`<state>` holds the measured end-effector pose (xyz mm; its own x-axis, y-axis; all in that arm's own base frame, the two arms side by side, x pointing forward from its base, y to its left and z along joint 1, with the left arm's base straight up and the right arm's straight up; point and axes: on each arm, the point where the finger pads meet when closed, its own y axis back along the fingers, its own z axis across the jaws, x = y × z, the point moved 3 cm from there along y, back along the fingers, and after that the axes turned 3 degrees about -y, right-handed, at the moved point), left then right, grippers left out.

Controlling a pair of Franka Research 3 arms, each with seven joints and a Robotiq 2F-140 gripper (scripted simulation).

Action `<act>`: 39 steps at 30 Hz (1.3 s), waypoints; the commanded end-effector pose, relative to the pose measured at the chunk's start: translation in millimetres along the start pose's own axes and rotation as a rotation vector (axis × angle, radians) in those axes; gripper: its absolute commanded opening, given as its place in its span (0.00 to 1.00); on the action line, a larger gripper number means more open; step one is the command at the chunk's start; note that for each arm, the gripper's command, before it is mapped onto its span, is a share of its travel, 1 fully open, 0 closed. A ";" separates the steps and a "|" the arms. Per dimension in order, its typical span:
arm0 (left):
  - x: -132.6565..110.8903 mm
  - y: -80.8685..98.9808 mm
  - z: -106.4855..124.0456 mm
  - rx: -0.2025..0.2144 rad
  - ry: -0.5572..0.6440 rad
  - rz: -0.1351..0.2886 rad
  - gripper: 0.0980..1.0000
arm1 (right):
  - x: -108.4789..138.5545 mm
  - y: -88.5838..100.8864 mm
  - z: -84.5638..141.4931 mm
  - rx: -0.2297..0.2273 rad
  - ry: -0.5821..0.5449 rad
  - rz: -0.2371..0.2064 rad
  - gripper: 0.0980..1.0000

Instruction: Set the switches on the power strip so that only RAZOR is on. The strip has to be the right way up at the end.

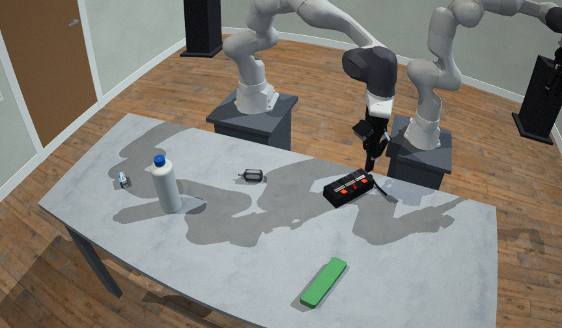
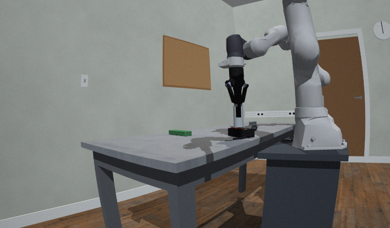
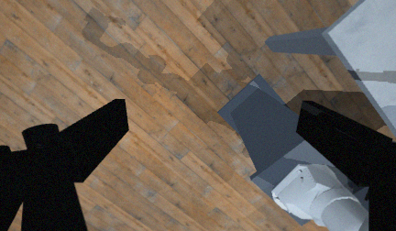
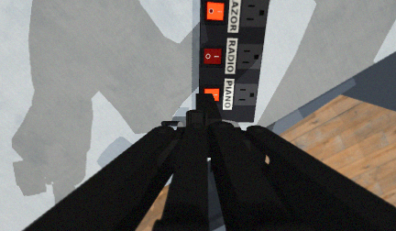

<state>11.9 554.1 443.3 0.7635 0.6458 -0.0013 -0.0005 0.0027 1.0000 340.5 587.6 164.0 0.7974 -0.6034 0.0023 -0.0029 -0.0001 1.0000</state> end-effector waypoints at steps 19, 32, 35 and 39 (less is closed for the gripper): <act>0.0 0.1 0.0 0.000 0.000 0.000 1.00 | -1.1 -28.1 0.1 -0.002 -0.007 -0.002 0.00; 0.0 0.1 0.0 0.000 0.000 0.000 1.00 | -1.2 -42.9 -0.1 -0.002 -0.007 -0.002 0.00; 0.0 0.1 0.0 0.000 0.000 0.000 1.00 | -1.2 -45.6 -0.1 -0.002 -0.007 -0.002 0.00; 0.0 0.1 0.0 0.000 0.000 0.000 1.00 | -1.2 -47.0 -0.2 -0.002 -0.007 -0.002 0.00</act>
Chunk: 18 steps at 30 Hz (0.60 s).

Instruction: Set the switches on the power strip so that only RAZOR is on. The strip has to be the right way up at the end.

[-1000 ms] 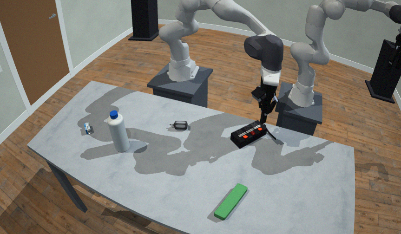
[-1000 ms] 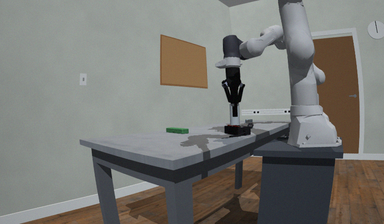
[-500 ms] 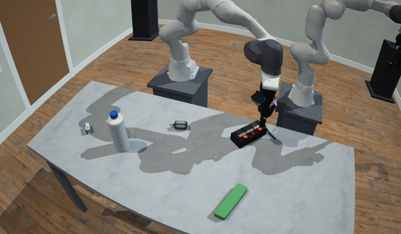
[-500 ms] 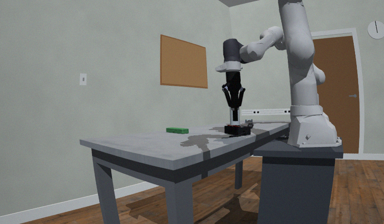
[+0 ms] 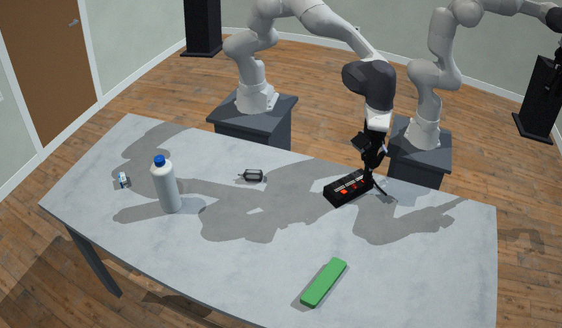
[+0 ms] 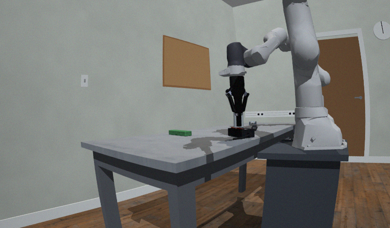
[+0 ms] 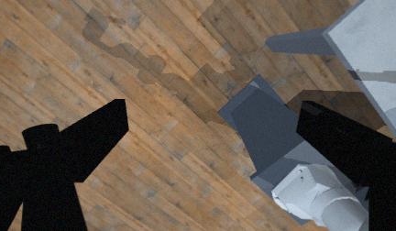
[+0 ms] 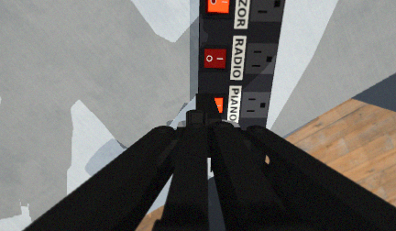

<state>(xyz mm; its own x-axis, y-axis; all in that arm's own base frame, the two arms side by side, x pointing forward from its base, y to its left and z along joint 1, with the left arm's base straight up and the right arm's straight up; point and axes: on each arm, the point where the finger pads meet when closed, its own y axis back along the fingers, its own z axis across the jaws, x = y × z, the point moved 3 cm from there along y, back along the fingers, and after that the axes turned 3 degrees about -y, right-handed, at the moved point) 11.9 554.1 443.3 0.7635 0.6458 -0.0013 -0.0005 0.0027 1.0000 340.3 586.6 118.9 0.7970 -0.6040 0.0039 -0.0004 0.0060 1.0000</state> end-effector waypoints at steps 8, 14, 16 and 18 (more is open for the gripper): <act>0.0 0.1 0.0 0.000 0.000 0.000 1.00 | -1.6 -4.5 -1.2 0.005 -0.006 -0.004 0.00; 0.0 0.1 0.0 0.000 0.000 0.000 1.00 | -1.6 -4.7 -1.2 0.005 -0.006 -0.004 0.00; 0.0 0.1 0.0 0.000 0.000 0.000 1.00 | -1.6 -4.7 -1.2 0.005 -0.006 -0.004 0.00; 0.0 0.1 0.0 0.000 0.000 0.000 1.00 | -1.6 -4.7 -1.2 0.005 -0.006 -0.004 0.00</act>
